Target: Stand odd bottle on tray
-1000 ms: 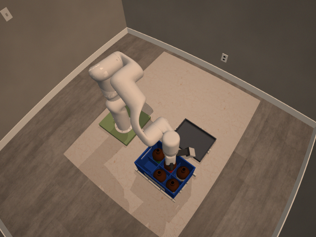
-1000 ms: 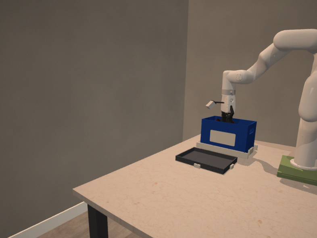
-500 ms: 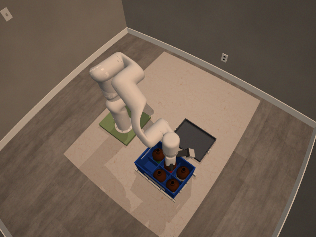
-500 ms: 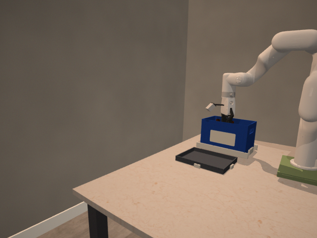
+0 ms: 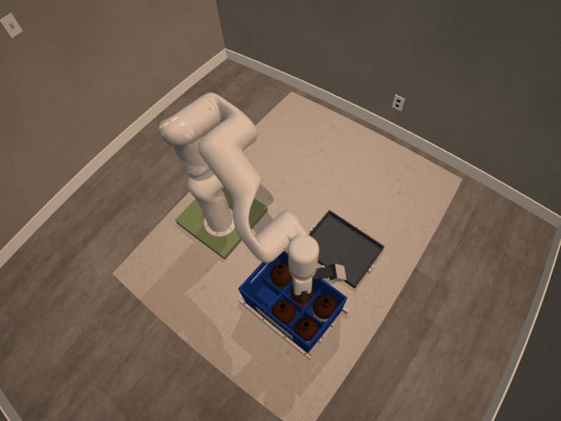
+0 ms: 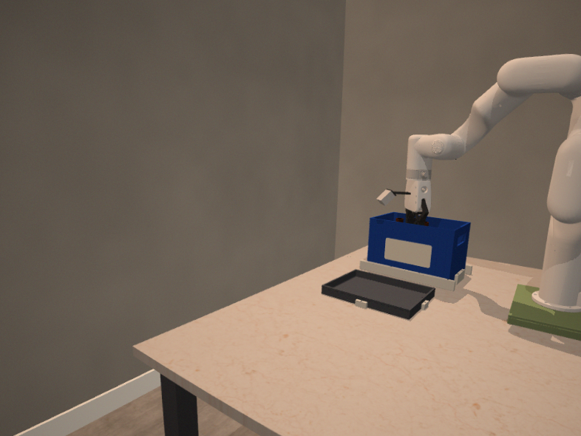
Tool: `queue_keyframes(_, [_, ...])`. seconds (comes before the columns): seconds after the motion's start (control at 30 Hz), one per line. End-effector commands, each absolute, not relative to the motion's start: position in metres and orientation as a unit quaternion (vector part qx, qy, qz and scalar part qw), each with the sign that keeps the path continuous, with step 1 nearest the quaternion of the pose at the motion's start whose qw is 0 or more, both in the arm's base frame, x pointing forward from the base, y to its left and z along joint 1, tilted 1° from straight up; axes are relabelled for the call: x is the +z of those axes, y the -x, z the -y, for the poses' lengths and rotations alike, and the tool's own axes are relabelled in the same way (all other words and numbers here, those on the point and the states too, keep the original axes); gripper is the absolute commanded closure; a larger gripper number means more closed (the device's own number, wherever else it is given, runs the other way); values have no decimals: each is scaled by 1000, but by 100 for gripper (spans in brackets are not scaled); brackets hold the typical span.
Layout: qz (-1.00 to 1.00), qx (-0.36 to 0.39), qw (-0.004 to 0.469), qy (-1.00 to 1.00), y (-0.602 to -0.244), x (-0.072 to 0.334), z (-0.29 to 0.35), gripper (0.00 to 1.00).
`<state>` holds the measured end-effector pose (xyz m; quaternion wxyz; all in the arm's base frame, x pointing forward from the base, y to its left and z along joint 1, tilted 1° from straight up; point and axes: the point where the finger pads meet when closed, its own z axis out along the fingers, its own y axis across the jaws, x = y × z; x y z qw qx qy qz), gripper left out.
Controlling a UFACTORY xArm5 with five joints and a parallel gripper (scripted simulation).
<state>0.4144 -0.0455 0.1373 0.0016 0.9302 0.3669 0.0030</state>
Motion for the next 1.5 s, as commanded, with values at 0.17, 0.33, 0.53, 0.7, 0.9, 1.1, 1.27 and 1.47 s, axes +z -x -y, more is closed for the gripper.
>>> queue_keyframes(0.17, [-367,5,2,-930,-416,139,46,35])
queue_keyframes(0.33, [-367,5,2,-930,-416,139,46,100])
queue_keyframes(0.53, [-367,5,2,-930,-416,139,46,100])
queue_keyframes(0.7, [-367,5,2,-930,-416,139,46,100])
queue_keyframes(0.9, [-367,5,2,-930,-416,139,46,100])
queue_keyframes(1.1, [-367,5,2,-930,-416,139,46,100])
queue_keyframes(1.27, [-367,5,2,-930,-416,139,46,100])
queue_keyframes(1.47, [-367,5,2,-930,-416,139,46,100])
